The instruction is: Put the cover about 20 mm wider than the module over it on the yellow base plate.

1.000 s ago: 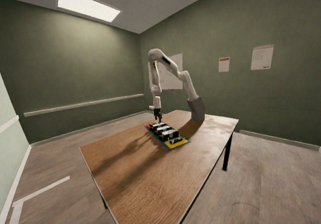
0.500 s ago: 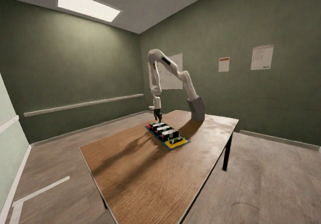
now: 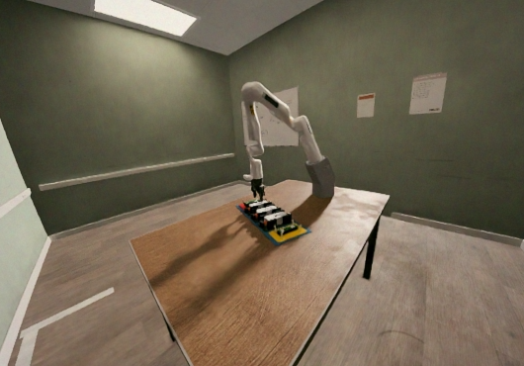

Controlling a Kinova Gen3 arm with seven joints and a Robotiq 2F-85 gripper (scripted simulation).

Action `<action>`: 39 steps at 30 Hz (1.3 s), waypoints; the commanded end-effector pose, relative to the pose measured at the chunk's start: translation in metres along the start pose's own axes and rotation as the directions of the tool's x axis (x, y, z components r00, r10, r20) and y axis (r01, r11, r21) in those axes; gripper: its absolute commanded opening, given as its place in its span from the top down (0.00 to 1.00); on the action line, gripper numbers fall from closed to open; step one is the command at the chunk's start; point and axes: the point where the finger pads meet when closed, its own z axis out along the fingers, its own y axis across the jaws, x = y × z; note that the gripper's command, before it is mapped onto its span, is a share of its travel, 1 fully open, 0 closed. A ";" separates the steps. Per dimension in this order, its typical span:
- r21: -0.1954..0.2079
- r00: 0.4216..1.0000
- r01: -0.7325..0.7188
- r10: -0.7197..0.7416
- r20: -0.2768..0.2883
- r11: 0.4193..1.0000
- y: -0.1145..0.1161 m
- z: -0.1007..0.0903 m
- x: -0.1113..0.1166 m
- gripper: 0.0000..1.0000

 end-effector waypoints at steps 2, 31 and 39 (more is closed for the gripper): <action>0.000 1.000 0.000 0.000 -0.001 1.000 0.000 0.004 0.001 0.00; 0.000 1.000 0.000 0.000 -0.001 1.000 0.000 0.019 0.001 0.00; 0.000 1.000 0.000 0.000 -0.001 1.000 0.000 0.027 0.001 0.00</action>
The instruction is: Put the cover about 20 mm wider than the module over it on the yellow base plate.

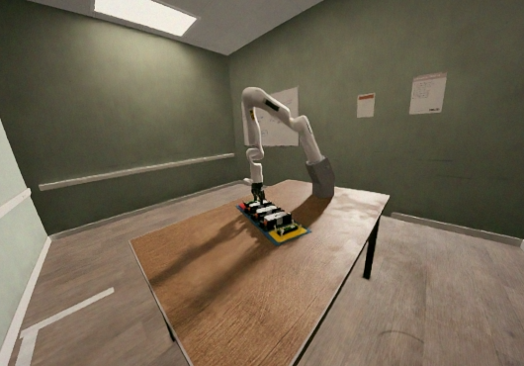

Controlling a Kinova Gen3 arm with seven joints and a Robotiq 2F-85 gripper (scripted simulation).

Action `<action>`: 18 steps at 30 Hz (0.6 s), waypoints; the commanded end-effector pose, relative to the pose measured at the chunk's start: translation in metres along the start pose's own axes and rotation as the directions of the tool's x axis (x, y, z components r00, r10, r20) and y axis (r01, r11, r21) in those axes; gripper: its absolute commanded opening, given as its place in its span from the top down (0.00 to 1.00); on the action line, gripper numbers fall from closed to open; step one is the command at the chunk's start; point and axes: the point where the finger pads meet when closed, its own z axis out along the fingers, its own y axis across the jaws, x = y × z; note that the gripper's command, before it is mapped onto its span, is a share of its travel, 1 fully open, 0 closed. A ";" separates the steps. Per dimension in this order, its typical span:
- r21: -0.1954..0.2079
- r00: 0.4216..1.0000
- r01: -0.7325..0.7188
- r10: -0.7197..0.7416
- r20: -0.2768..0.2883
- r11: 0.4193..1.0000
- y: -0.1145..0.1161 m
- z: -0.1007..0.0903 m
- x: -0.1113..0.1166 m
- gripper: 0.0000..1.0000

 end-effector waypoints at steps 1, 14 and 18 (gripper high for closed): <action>0.000 1.000 0.000 0.000 -0.002 1.000 0.000 0.003 0.001 0.00; 0.000 1.000 0.000 0.000 -0.002 1.000 0.000 0.009 0.001 0.00; 0.000 1.000 0.000 0.000 -0.002 1.000 0.000 0.013 0.001 0.00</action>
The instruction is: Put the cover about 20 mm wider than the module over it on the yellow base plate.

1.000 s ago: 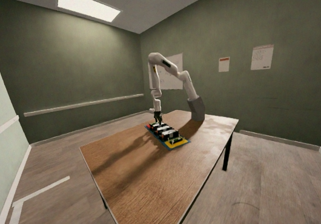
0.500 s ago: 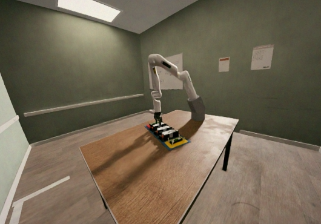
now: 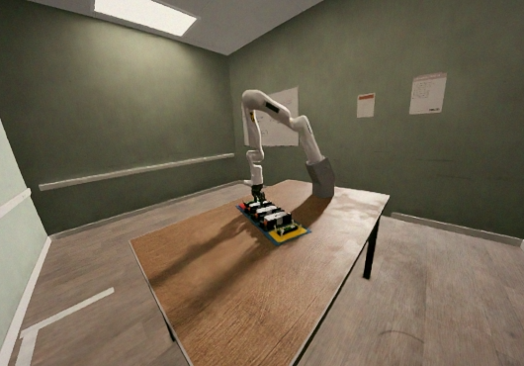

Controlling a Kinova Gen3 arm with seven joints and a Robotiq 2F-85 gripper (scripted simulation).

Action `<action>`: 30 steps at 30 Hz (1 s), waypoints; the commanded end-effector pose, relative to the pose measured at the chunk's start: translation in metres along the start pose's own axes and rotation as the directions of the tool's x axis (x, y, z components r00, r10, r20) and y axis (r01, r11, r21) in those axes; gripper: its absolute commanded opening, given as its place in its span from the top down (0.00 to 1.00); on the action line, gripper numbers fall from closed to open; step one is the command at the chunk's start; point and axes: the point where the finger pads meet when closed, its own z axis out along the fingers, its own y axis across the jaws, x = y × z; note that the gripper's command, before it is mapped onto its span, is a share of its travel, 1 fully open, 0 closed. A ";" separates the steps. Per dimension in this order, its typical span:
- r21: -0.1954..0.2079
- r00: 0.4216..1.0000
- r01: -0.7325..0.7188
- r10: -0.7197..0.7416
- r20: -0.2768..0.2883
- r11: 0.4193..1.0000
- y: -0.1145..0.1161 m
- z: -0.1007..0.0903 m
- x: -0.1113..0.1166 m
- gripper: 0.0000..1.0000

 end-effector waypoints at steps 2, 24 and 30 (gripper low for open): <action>0.000 1.000 0.000 0.000 -0.002 1.000 0.000 0.002 0.001 0.00; 0.000 1.000 0.000 0.000 -0.002 1.000 0.000 0.012 0.001 0.00; 0.000 1.000 0.000 0.000 -0.001 1.000 0.000 0.012 0.001 0.30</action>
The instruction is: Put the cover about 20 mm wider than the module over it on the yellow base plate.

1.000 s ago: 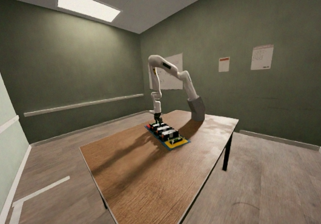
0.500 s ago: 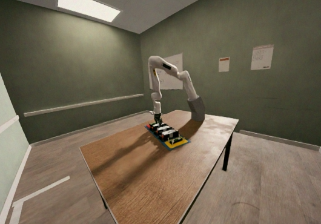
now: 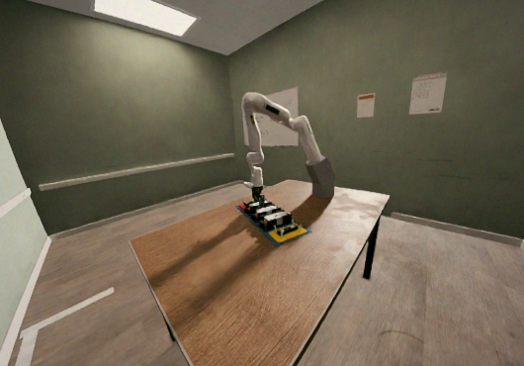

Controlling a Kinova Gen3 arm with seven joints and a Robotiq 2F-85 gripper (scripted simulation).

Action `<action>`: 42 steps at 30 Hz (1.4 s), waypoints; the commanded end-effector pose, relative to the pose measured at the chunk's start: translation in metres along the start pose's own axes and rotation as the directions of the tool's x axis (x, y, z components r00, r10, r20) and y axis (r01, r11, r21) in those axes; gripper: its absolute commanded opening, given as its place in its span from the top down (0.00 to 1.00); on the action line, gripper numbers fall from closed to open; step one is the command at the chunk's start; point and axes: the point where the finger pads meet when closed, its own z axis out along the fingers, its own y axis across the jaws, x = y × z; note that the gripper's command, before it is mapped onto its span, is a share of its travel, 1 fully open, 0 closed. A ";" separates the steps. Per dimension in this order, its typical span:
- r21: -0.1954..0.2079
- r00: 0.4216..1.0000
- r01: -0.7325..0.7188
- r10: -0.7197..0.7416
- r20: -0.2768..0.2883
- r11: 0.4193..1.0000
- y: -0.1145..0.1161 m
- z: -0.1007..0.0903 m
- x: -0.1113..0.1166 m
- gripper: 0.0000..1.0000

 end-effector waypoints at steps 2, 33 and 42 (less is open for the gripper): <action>0.000 1.000 0.000 0.000 -0.001 1.000 0.000 -0.001 0.001 0.30; 0.000 1.000 0.000 0.000 -0.001 1.000 0.000 -0.001 0.001 1.00; 0.000 1.000 0.000 0.000 -0.001 1.000 0.000 -0.001 0.001 1.00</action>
